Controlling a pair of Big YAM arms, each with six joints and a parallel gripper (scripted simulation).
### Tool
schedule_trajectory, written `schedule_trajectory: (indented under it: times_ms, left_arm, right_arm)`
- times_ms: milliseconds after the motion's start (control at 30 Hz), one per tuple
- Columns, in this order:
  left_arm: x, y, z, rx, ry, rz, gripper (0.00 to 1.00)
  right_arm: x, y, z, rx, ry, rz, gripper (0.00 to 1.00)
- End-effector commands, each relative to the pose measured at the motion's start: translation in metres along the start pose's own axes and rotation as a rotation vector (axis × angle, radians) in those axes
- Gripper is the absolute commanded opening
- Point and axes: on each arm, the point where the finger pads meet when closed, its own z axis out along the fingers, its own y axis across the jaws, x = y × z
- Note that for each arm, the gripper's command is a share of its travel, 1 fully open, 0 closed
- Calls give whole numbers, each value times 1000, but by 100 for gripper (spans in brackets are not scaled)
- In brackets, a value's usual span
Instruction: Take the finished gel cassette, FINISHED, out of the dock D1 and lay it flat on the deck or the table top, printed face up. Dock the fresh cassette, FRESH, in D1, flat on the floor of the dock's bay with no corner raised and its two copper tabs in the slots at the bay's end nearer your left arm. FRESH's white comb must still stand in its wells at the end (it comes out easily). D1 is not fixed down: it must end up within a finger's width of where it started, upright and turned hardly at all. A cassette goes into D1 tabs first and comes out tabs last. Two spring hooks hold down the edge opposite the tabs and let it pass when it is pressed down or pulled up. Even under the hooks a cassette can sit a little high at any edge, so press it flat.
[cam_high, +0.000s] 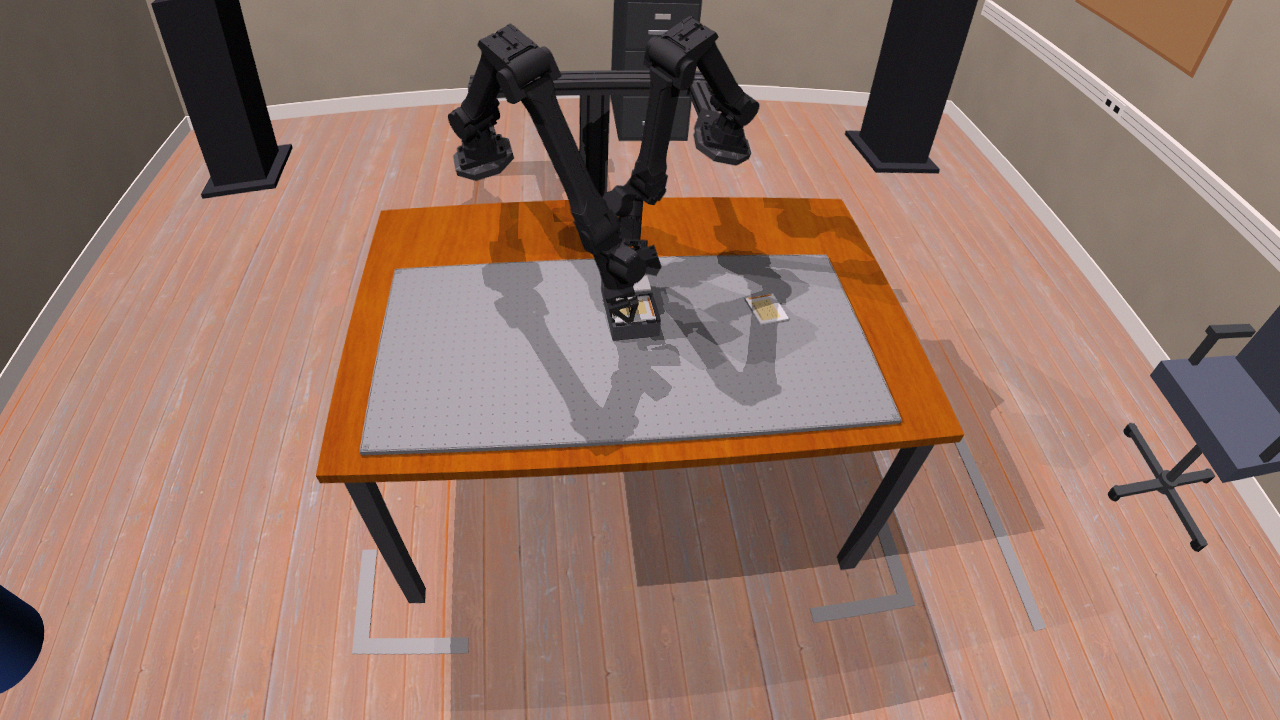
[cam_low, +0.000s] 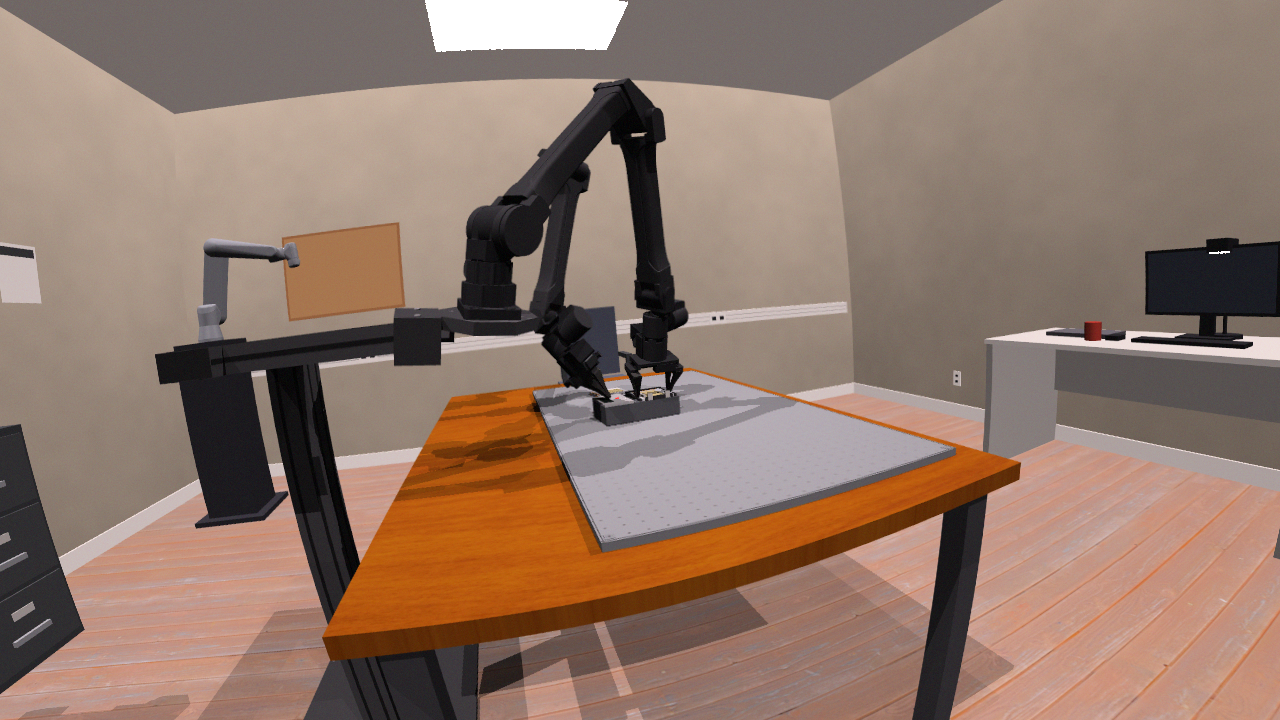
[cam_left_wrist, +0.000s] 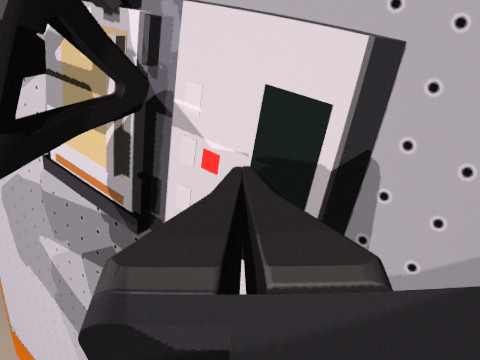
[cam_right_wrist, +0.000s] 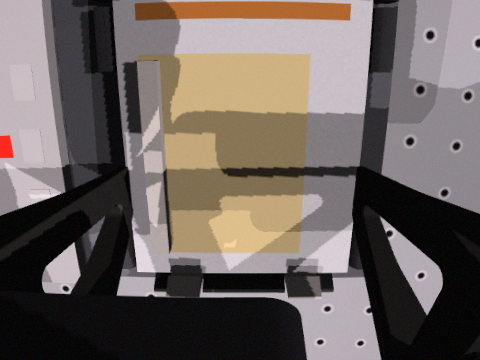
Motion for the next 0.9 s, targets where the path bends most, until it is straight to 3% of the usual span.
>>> schedule_trajectory:
  times_ms: [0, 867]
  left_arm:
    - [29, -32, 14, 85, 70, 61, 0]
    - [8, -10, 5, 85, 70, 61, 0]
  right_arm:
    - [-4, -3, -2, 9, -10, -2, 0]
    - [-4, -3, -2, 9, -10, -2, 0]
